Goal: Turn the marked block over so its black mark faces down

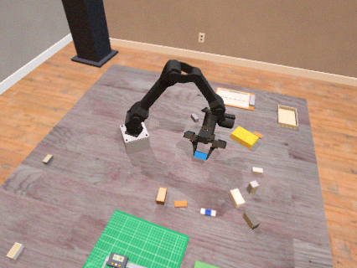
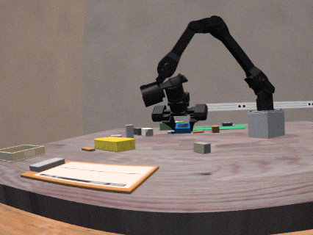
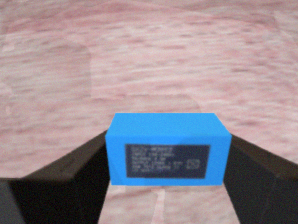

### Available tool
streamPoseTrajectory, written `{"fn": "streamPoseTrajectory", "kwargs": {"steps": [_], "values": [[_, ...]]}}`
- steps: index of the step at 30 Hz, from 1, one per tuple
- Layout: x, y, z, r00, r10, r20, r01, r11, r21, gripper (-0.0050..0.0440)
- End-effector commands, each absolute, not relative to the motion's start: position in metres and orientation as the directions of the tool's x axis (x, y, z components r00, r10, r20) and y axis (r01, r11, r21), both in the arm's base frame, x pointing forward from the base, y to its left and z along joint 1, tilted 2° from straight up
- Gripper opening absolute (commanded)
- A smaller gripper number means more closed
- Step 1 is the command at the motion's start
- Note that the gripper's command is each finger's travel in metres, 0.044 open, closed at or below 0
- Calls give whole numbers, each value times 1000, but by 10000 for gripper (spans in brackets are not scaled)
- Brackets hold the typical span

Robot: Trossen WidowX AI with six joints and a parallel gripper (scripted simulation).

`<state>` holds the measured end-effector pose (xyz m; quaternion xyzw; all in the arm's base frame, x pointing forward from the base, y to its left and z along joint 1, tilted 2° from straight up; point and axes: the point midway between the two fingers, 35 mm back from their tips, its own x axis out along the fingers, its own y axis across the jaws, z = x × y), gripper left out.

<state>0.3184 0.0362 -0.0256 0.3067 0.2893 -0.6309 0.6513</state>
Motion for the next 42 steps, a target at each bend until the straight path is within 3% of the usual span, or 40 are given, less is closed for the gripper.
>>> {"fn": "streamPoseTrajectory", "kwargs": {"steps": [1,12,42], "values": [[325,36,-20,39,-741,-671,999,3,54,-50],[325,31,-21,35,-866,-498,999,10,53,-50],[327,31,-16,42,-870,-491,998,11,65,-50]]}}
